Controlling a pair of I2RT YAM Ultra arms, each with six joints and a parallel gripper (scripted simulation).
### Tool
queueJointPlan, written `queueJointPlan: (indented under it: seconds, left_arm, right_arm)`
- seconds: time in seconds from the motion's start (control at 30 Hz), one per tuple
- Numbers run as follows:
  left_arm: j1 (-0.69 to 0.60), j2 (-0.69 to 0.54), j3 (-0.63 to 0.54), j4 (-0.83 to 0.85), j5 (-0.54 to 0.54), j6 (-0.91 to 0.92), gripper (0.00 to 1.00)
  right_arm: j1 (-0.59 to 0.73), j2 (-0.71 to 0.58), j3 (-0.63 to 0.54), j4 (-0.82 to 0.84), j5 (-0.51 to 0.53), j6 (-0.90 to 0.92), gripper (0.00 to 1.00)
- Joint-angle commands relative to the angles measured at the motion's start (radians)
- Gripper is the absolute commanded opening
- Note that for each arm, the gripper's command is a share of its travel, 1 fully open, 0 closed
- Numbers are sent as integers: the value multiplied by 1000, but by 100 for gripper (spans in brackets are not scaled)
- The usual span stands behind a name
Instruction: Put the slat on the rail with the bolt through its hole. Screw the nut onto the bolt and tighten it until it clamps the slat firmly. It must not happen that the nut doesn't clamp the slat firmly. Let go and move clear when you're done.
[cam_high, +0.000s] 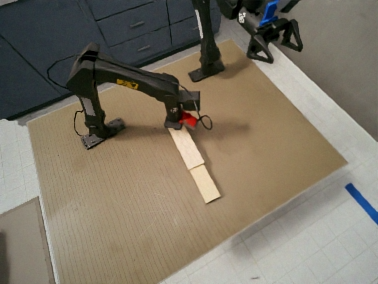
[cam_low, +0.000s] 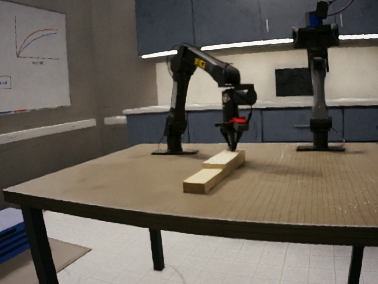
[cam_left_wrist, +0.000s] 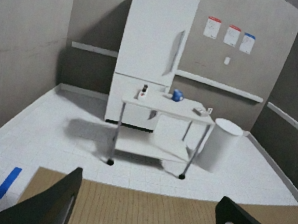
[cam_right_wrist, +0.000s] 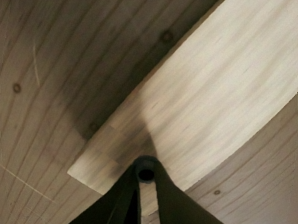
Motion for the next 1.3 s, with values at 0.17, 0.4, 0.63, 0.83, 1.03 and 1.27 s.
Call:
queueJointPlan:
  seconds: [0.17,0.4,0.63,0.83,1.03,1.27]
  left_arm:
    - [0,-2,5,5,0,0,100]
    - [0,-2,5,5,0,0,100]
    - [0,-2,5,5,0,0,100]
    - [0,-2,5,5,0,0,100]
    - [0,-2,5,5,0,0,100]
    - [0,-2,5,5,0,0,100]
  right_arm:
    - [-4,6,20,-12,-7,356,11]
    - [-5,7,21,-13,-8,630,11]
    - [-6,8,22,-15,-5,836,11]
    - [-7,8,22,-15,-7,1069,11]
    - [-8,9,23,-15,-8,1306,11]
    - [-5,2,16,-7,-3,1422,11]
